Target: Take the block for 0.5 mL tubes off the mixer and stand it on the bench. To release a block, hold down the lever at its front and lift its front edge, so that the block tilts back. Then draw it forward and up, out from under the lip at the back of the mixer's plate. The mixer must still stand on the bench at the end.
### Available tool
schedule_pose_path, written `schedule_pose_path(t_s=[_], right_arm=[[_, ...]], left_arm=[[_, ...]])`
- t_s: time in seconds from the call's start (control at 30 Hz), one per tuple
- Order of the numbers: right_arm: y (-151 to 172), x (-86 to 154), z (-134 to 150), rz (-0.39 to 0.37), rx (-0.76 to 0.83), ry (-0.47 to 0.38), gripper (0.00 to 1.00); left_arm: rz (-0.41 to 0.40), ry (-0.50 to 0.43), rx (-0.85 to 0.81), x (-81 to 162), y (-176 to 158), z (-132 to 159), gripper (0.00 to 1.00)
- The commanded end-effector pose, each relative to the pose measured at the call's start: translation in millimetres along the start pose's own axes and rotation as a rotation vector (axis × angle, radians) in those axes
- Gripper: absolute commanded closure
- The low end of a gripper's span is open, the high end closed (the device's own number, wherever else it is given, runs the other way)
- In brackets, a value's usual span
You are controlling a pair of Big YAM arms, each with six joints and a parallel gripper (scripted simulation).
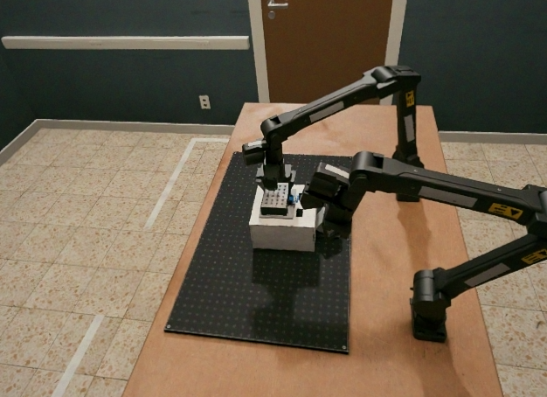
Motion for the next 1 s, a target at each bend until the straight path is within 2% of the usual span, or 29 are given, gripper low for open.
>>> schedule_pose_path(t_s=[0.0, 0.07, 0.33, 0.43, 0.53, 0.87, 0.97], right_arm=[[-7.0, 2.4, -6.8, 0.024, -0.005, -0.012, 1.00], [-7.0, 2.4, -6.8, 0.024, -0.005, -0.012, 1.00], [-7.0, 2.4, -6.8, 0.024, -0.005, -0.012, 1.00], [-7.0, 2.4, -6.8, 0.024, -0.005, -0.012, 1.00], [-7.0, 2.4, -6.8, 0.024, -0.005, -0.012, 1.00], [-7.0, 2.4, -6.8, 0.024, -0.005, -0.012, 1.00], [-7.0, 2.4, -6.8, 0.024, -0.005, -0.012, 1.00]], left_arm=[[-0.011, -0.031, 0.075, -12.5, -7.7, -4.1, 1.00], [0.002, -0.070, 0.071, -15.6, -22.9, 2.6, 1.00], [0.037, -0.275, 0.078, -2.9, -64.4, 21.4, 1.00], [0.038, -0.312, 0.076, -11.8, -81.5, 27.9, 1.00], [0.026, -0.305, 0.083, -15.7, -81.0, 27.7, 1.00], [0.071, -0.515, 0.129, -16.6, -138.9, 45.1, 1.00], [0.060, -0.540, 0.135, -24.2, -150.9, 51.3, 1.00]])
Point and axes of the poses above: on each arm, the point where the finger pads meet when closed, its own x axis back along the fingers, its own y axis across the jaws, z = x × y, the point moved 7 cm from there along x, back along the fingers, and after that the axes turned 6 degrees about x, right-handed, at the moved point
